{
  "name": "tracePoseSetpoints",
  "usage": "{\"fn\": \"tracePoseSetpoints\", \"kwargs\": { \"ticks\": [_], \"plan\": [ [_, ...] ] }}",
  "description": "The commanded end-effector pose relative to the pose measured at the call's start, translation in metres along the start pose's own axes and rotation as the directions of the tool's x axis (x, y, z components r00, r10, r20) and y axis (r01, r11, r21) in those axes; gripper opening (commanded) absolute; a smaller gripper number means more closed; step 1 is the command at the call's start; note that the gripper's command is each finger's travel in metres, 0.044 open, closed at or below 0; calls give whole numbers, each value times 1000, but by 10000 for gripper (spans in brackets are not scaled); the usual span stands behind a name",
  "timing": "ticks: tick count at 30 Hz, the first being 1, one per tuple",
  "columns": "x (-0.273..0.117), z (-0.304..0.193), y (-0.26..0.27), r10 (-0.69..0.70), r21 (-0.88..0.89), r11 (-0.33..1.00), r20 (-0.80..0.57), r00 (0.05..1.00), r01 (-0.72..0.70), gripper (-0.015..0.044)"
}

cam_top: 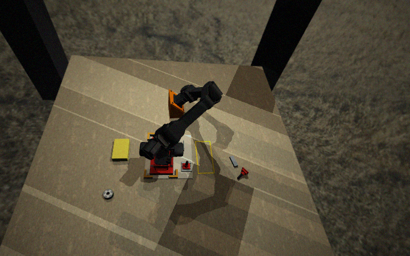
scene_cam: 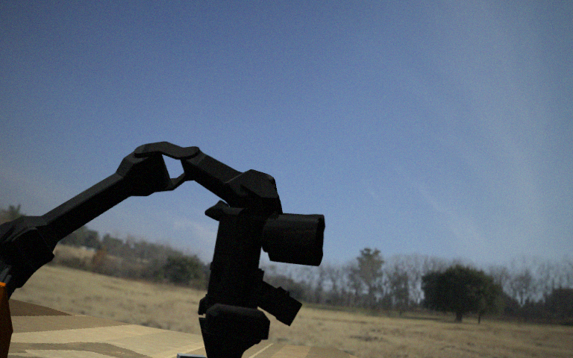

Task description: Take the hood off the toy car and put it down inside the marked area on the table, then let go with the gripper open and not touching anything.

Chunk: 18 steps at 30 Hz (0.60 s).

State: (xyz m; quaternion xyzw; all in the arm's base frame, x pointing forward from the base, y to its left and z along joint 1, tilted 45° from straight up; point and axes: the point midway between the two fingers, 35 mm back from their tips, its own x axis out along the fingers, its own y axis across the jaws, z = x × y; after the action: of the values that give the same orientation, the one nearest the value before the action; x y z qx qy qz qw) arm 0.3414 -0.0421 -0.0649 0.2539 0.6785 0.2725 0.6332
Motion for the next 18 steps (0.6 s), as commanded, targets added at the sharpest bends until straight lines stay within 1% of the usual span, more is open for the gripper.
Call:
{"fn": "tracePoseSetpoints", "kwargs": {
  "ticks": [1,5,13,14,15,18],
  "plan": [
    [-3,1,0,-4,-6,1000,0,1000,4,0],
    [-13,1,-1,-5,-6,1000,0,1000,5,0],
    [-49,1,-1,-6,-6,1000,0,1000,6,0],
    [-49,1,-1,-5,-6,1000,0,1000,5,0],
    [-41,1,0,-3,1,1000,3,1000,3,0],
    [-43,2,12,-5,1,1000,3,1000,5,0]
  ]
}}
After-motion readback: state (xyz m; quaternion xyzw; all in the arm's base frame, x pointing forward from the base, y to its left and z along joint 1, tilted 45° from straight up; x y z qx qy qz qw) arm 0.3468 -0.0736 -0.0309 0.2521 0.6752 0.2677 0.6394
